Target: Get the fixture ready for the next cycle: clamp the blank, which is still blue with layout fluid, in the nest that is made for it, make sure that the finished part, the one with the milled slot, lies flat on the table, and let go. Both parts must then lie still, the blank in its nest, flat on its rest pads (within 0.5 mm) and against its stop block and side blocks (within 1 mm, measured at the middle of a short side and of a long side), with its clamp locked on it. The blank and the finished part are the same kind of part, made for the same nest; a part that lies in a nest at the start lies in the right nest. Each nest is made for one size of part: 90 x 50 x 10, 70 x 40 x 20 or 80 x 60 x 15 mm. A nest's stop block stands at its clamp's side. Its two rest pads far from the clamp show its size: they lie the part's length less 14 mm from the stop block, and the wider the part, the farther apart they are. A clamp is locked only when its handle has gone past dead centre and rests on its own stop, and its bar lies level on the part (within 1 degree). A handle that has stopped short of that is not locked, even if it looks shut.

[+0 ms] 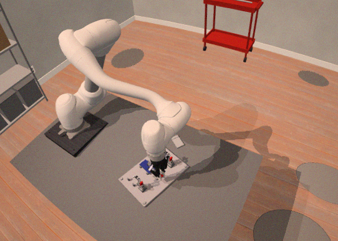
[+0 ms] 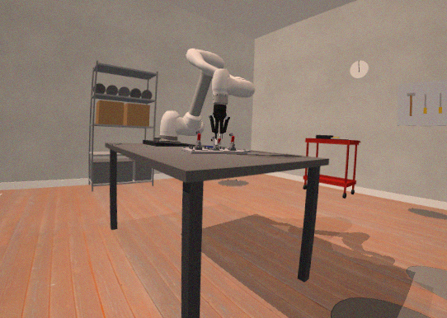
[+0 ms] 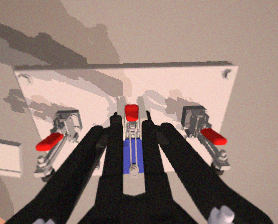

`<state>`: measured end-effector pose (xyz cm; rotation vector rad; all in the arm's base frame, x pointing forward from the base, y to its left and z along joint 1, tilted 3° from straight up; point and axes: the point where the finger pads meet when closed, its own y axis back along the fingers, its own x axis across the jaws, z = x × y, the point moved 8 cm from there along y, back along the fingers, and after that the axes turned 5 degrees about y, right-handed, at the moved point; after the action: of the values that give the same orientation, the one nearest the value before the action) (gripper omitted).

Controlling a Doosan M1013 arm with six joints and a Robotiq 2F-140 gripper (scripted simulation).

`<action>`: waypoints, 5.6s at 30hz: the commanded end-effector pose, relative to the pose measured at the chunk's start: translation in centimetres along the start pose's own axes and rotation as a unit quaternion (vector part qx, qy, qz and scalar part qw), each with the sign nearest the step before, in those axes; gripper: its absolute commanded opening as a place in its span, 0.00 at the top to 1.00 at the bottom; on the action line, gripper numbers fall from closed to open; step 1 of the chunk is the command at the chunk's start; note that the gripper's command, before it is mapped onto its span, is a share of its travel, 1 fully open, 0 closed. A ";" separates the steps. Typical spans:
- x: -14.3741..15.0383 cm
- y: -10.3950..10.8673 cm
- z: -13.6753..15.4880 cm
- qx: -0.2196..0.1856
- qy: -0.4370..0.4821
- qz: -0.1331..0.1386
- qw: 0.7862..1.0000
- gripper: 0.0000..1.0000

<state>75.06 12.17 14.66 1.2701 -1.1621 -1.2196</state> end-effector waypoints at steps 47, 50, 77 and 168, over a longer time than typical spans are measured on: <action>0.3 -2.3 -1.4 -0.002 0.002 0.001 1.000 1.00; 0.3 -2.4 -1.4 -0.002 0.002 0.001 1.000 1.00; 0.3 -2.5 -1.5 -0.002 0.002 0.001 1.000 1.00; 0.3 1.8 -1.8 -0.002 0.002 0.001 1.000 1.00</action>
<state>76.69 12.04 15.90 1.2644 -1.1539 -1.2212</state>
